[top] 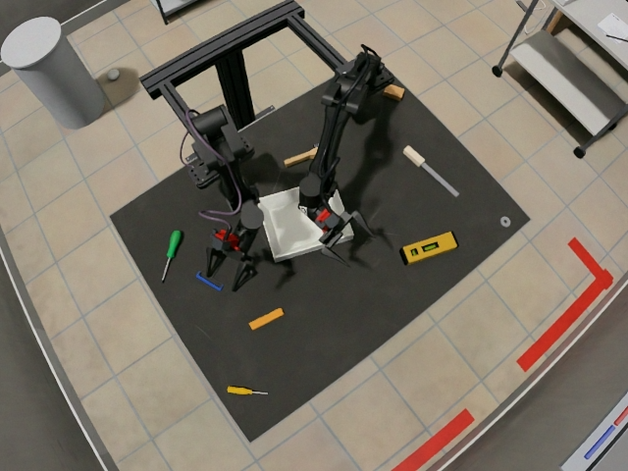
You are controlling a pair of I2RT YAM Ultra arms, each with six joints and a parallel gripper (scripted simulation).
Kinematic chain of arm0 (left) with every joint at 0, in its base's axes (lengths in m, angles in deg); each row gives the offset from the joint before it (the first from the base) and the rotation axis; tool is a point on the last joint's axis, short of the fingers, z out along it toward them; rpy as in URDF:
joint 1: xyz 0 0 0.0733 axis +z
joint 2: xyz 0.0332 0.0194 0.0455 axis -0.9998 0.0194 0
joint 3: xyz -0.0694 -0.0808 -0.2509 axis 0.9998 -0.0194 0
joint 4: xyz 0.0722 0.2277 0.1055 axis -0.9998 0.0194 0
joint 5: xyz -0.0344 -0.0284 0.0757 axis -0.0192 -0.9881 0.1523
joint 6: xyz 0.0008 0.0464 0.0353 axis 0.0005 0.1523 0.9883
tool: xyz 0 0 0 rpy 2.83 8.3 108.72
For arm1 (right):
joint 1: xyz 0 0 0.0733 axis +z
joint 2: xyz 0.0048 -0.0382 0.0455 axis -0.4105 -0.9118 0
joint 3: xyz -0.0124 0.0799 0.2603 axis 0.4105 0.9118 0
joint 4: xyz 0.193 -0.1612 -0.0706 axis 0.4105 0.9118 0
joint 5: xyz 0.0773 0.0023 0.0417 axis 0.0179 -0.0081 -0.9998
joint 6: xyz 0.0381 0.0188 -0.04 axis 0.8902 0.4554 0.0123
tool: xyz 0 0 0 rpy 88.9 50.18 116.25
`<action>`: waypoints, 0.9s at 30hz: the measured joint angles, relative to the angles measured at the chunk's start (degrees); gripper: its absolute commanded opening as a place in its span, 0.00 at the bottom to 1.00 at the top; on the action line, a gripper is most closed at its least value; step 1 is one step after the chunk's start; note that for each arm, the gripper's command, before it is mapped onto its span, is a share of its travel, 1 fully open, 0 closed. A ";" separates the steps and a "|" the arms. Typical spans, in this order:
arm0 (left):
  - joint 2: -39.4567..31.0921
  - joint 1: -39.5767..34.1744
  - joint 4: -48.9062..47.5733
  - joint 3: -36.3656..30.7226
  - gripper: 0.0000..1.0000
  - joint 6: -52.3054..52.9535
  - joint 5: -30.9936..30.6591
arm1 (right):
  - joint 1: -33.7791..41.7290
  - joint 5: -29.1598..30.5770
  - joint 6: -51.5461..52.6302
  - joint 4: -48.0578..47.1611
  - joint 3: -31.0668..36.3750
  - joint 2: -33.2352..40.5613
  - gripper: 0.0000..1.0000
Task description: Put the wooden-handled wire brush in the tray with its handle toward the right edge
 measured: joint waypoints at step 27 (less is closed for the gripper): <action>-2.89 0.00 1.57 -6.88 1.00 -5.55 -0.85 | 0.26 -1.75 -4.48 5.14 1.22 0.57 1.00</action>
